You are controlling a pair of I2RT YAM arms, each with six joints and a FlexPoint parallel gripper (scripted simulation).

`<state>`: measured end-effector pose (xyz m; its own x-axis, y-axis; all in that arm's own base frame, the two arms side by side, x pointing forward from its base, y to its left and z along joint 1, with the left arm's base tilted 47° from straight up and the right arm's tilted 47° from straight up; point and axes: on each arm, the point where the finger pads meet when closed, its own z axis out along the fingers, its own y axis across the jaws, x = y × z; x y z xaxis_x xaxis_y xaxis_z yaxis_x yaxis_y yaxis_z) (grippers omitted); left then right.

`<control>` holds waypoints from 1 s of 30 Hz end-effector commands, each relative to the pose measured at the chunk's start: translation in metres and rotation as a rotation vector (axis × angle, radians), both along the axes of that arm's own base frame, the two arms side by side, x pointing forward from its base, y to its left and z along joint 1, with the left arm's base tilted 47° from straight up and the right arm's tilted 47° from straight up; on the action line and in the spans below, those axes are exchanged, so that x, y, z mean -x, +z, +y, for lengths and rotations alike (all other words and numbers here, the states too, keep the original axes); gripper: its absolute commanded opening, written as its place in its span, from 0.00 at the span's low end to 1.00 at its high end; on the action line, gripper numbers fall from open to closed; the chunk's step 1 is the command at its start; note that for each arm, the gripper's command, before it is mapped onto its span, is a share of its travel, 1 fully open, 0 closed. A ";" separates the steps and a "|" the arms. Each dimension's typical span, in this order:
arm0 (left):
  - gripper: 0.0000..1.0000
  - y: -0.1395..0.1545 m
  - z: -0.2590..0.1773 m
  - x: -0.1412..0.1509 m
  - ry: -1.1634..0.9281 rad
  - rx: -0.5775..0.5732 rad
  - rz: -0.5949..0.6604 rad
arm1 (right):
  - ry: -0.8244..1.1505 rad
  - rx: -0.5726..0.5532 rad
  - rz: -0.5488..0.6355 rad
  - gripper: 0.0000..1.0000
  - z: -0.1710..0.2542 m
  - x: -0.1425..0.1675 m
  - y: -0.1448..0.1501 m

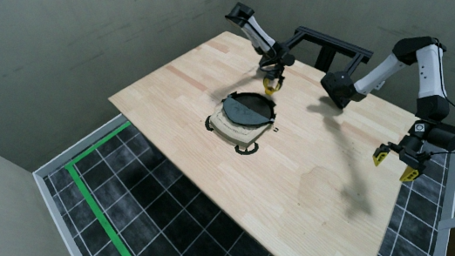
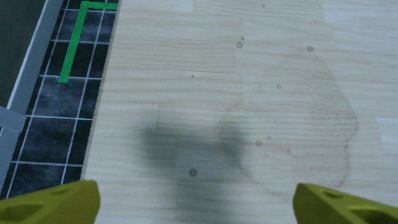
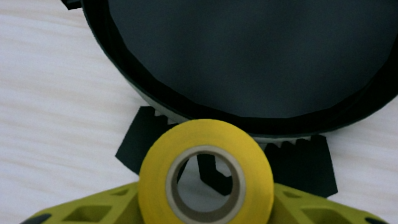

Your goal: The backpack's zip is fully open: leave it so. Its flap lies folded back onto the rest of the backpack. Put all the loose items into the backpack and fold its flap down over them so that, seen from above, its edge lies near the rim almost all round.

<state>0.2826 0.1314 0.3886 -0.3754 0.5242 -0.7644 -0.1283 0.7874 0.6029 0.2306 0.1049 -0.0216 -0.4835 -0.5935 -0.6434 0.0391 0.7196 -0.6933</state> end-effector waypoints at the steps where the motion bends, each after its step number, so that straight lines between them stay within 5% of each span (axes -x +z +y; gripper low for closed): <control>1: 0.90 0.006 -0.002 0.002 -0.004 -0.010 -0.014 | 0.033 -0.028 -0.010 0.45 0.006 -0.006 -0.002; 30: 0.90 0.006 -0.002 0.002 -0.004 -0.010 -0.014 | 0.035 -0.032 -0.013 0.45 0.014 -0.031 0.012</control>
